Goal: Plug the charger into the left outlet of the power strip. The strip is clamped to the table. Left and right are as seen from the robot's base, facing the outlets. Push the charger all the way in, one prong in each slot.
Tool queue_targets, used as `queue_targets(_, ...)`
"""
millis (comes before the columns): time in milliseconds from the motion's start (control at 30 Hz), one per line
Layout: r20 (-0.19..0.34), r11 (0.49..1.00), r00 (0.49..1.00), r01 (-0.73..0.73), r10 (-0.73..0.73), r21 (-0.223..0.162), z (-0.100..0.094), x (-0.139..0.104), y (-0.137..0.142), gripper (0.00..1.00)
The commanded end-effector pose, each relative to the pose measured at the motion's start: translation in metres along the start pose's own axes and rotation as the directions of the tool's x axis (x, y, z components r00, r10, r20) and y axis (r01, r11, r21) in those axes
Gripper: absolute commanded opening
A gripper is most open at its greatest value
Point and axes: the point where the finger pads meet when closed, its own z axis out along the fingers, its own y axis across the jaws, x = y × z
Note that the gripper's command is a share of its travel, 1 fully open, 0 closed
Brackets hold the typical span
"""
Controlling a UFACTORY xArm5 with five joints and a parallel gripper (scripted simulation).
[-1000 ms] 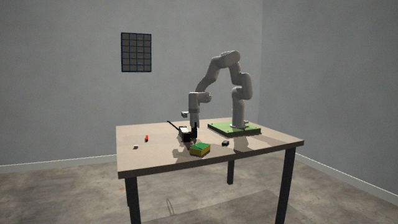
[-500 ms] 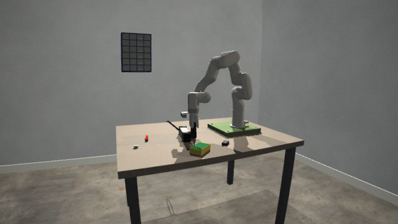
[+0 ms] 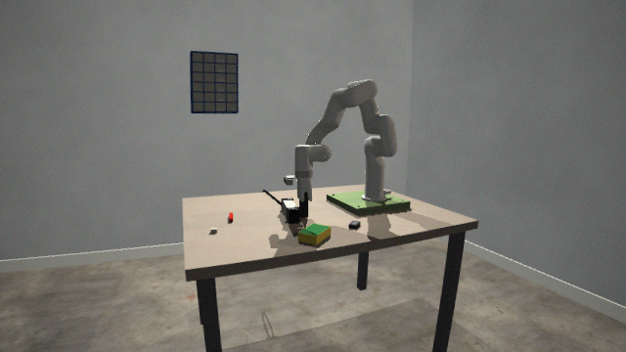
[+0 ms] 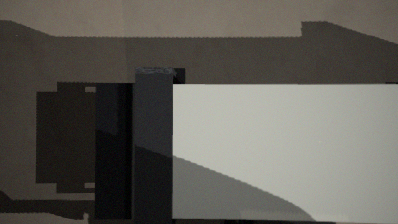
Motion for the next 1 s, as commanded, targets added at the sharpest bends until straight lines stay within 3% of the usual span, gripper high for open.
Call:
queue_targets(0, -0.008, 1.0, 1.0, -0.001, 0.001, 0.002, -0.0021, 0.0036, -0.0006, 0.0)
queue_targets(933, -0.005, 1.0, 1.0, -0.001, 0.001, 0.002, -0.0018, 0.0039, -0.0005, 0.0)
queue_targets(967, -0.005, 1.0, 1.0, -0.001, 0.001, 0.002, -0.0018, 0.0039, -0.0005, 0.44)
